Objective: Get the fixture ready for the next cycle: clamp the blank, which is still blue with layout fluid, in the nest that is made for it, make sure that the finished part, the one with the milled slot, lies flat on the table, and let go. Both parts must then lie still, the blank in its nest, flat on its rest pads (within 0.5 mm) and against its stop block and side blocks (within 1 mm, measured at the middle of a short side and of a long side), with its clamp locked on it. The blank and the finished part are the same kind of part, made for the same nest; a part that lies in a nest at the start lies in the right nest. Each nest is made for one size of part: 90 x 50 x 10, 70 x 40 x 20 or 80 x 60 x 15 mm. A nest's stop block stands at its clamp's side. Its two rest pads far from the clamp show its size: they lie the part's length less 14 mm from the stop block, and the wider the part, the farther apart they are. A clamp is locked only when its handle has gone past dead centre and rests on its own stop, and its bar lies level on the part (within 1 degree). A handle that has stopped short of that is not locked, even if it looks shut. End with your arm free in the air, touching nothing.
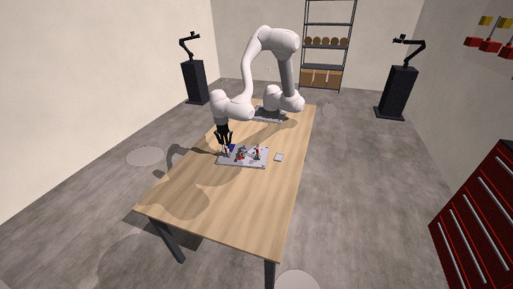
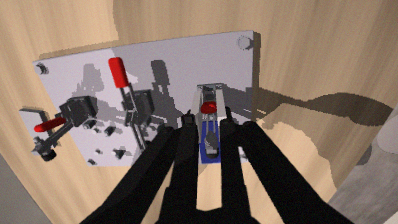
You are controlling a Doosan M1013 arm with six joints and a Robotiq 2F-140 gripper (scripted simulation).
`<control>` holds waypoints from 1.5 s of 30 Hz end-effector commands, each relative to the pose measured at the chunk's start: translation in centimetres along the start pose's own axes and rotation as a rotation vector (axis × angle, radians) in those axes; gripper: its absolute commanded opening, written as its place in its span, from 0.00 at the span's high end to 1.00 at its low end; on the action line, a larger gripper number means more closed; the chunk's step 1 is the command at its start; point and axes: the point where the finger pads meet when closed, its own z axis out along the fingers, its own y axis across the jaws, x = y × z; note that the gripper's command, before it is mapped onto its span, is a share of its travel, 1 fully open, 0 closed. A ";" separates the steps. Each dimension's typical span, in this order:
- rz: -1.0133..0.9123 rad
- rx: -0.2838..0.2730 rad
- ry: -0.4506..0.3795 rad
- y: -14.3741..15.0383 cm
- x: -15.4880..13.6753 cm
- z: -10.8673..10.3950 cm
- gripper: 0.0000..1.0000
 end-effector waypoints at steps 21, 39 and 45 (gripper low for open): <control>0.000 0.000 0.001 0.0 1.4 0.2 1.00; 0.000 0.000 0.001 0.0 2.6 0.9 1.00; 0.000 0.000 0.001 0.0 3.0 1.2 1.00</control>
